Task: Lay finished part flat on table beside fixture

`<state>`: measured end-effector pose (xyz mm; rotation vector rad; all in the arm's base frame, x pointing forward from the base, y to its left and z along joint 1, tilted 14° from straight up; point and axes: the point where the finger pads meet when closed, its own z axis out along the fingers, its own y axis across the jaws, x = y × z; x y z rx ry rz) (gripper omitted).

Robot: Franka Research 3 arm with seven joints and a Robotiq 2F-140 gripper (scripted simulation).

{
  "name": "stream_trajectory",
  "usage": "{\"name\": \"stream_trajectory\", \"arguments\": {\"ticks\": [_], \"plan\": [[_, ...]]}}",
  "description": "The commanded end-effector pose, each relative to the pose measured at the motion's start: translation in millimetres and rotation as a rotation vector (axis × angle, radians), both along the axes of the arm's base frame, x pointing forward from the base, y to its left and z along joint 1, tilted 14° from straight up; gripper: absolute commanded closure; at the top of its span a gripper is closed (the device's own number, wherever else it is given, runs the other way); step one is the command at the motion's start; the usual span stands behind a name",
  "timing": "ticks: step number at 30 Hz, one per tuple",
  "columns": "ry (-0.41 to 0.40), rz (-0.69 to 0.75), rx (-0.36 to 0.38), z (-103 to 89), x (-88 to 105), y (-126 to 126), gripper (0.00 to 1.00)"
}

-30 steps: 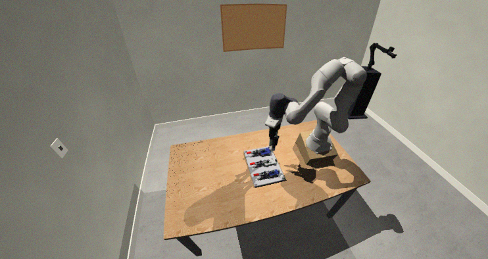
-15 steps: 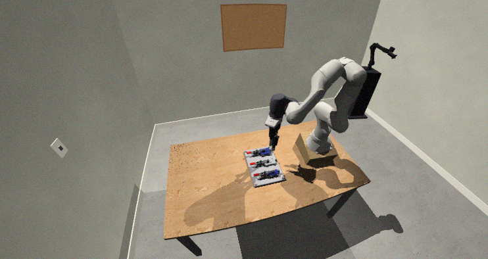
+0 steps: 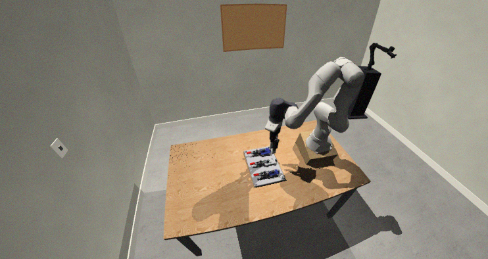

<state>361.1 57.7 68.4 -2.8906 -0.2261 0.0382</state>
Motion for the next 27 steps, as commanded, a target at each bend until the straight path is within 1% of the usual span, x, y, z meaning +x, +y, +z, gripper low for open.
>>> {"name": "stream_trajectory", "arguments": {"ticks": [1,5,16,19,22,24,27], "plan": [[-0.027,0.015,0.008,-14.5,7.9,5,0.72],[-0.027,0.015,0.008,-25.4,7.7,8,0.72],[-0.027,0.015,0.008,-28.6,9.2,9,0.72],[-0.027,0.015,0.008,-28.5,15.3,10,0.72],[-0.027,0.015,0.008,-28.2,27.0,12,0.72],[-0.027,0.015,0.008,-28.2,27.0,12,0.72],[-0.027,0.015,0.008,-27.9,43.6,15,0.72]]}}
